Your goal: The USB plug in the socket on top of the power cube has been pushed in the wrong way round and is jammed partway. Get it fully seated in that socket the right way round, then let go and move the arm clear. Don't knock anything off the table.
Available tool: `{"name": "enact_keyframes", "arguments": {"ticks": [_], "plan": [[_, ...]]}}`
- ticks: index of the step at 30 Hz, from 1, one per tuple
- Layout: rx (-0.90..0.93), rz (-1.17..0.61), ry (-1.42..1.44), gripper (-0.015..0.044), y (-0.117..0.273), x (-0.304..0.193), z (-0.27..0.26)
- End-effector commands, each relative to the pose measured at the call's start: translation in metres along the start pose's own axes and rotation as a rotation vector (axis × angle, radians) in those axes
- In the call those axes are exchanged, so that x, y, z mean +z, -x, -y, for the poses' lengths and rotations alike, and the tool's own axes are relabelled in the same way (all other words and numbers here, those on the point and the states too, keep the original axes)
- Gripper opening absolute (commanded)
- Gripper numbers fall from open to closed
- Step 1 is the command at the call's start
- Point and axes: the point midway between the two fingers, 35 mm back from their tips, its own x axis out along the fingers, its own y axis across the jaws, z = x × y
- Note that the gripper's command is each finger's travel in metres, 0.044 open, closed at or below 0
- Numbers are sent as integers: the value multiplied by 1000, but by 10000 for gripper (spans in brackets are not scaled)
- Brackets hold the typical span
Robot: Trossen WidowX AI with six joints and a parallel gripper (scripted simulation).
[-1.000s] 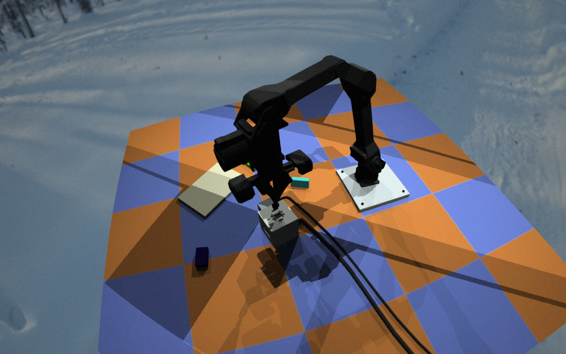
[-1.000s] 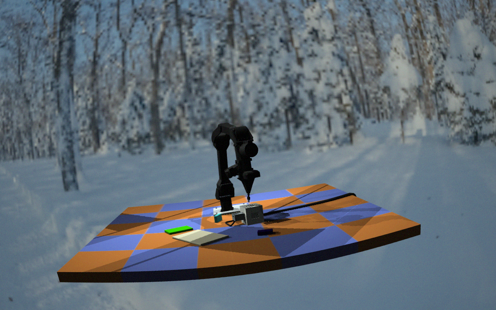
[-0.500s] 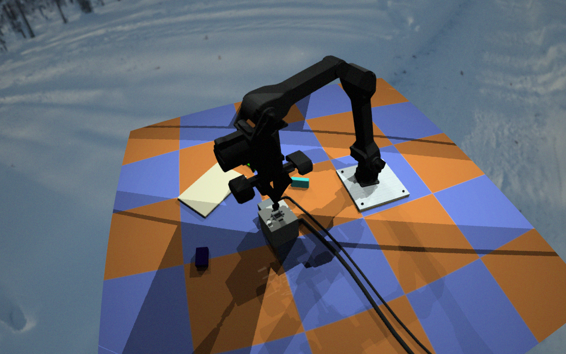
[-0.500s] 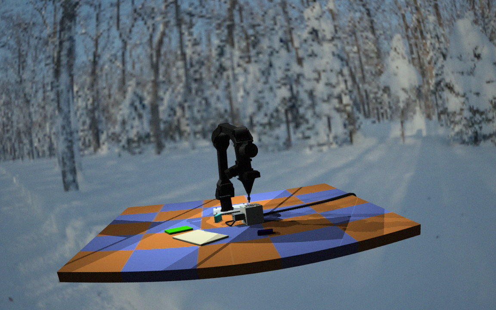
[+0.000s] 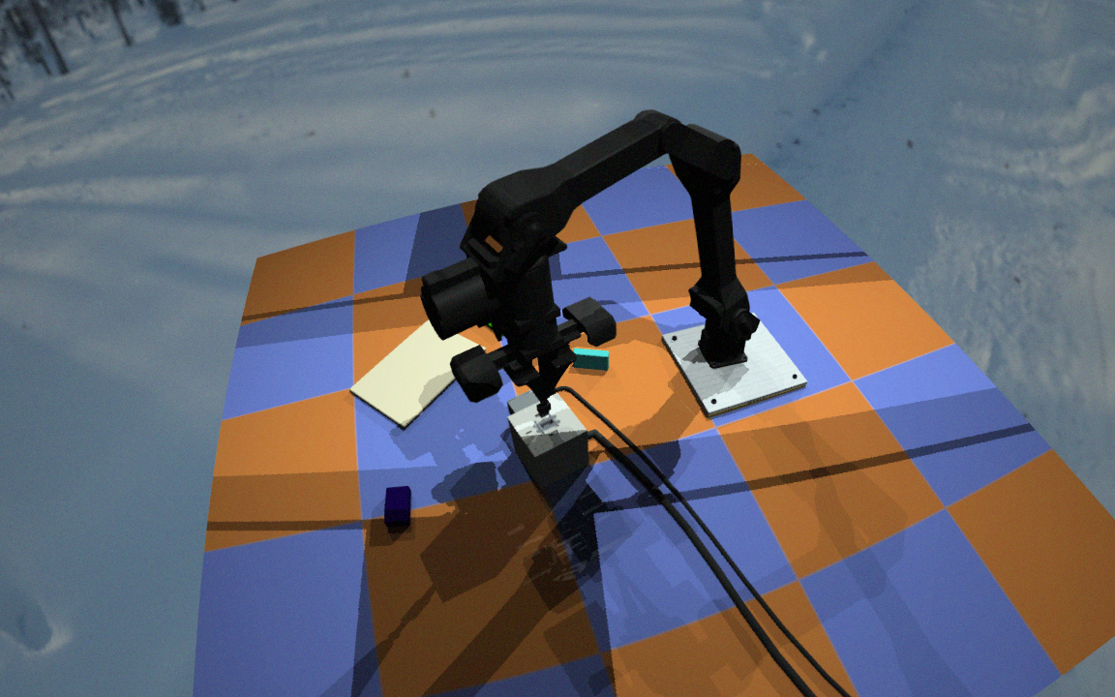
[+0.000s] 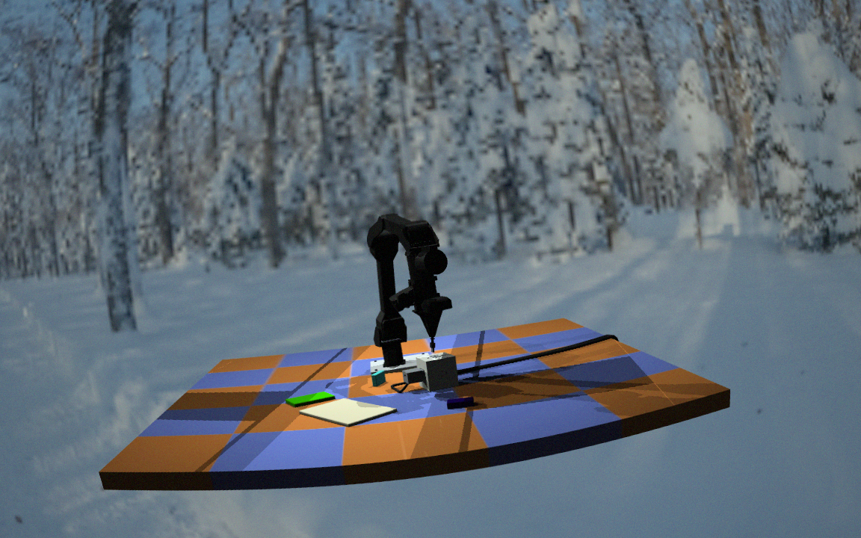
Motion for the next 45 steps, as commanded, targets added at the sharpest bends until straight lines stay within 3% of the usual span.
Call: {"name": "enact_keyframes", "arguments": {"ticks": [1, 45], "plan": [[3, -10, 4, 0, 0, -1, 0], [3, -33, 2, 0, -6, -2, -1]]}}
